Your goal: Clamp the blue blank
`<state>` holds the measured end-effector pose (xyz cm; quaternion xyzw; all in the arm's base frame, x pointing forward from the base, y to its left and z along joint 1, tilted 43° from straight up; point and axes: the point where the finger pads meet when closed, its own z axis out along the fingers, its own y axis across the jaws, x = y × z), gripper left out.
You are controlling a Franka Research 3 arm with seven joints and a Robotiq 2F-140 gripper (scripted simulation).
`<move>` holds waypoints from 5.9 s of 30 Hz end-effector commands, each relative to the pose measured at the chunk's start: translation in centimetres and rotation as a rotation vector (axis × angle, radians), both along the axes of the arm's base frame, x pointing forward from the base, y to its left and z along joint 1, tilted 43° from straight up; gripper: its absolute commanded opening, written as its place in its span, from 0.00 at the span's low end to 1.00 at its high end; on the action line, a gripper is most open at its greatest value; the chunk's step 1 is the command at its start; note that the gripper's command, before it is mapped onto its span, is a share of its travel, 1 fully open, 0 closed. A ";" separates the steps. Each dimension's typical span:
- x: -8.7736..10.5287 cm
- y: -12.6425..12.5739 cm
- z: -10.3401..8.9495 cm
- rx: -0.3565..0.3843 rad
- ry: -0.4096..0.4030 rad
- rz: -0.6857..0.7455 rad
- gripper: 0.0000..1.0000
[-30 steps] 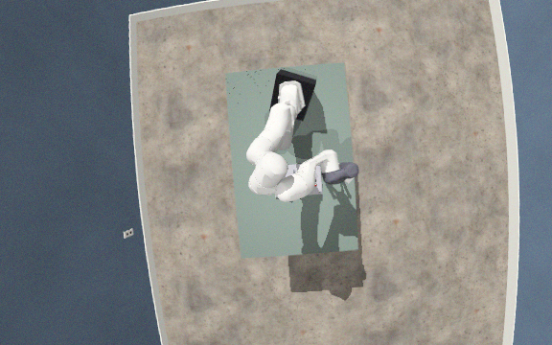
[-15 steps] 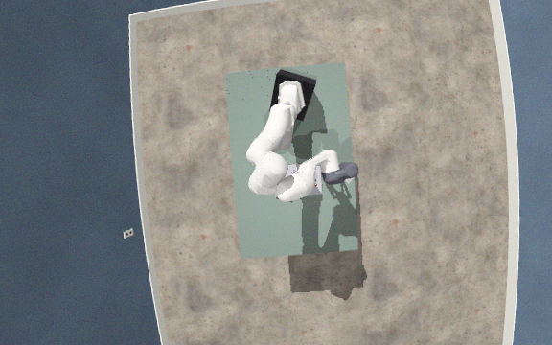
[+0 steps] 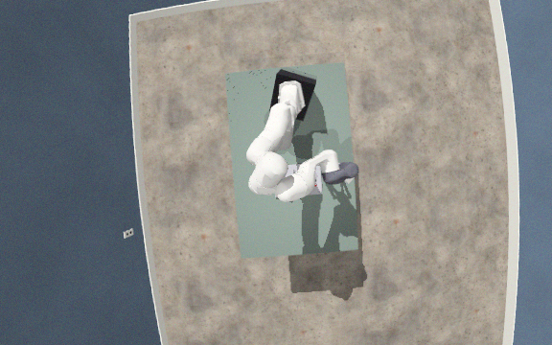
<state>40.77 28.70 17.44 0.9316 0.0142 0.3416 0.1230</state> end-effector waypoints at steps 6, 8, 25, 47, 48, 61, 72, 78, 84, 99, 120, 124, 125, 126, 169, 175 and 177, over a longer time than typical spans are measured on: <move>-0.3 0.2 0.5 0.006 -0.004 -0.002 0.54; -0.3 0.2 0.5 0.006 -0.004 -0.002 0.54; -5.7 2.1 6.8 0.006 -0.004 -0.002 0.54; -6.3 2.3 7.4 0.006 -0.004 -0.002 0.58; -6.3 2.3 7.4 0.006 -0.004 -0.002 0.58; -6.3 2.3 7.4 0.006 -0.004 -0.002 0.58; -6.4 2.3 7.5 0.006 -0.004 -0.002 0.58; -6.9 2.5 8.1 0.006 -0.004 -0.002 0.58; -8.6 3.1 10.1 0.006 -0.004 -0.002 0.58; -11.4 4.0 13.2 0.006 -0.004 -0.002 0.58; -11.3 1.3 14.0 0.006 -0.004 -0.002 0.58; -11.3 -0.6 14.6 0.006 -0.004 -0.002 0.58; -11.3 -1.1 14.7 0.006 -0.004 -0.002 0.58; -11.3 -1.1 14.7 0.006 -0.004 -0.002 0.58; -11.0 -32.8 24.3 0.006 -0.004 -0.002 0.58; -11.0 -36.6 25.5 0.006 -0.003 -0.002 0.58; -11.0 -36.6 25.5 0.006 -0.003 -0.002 0.58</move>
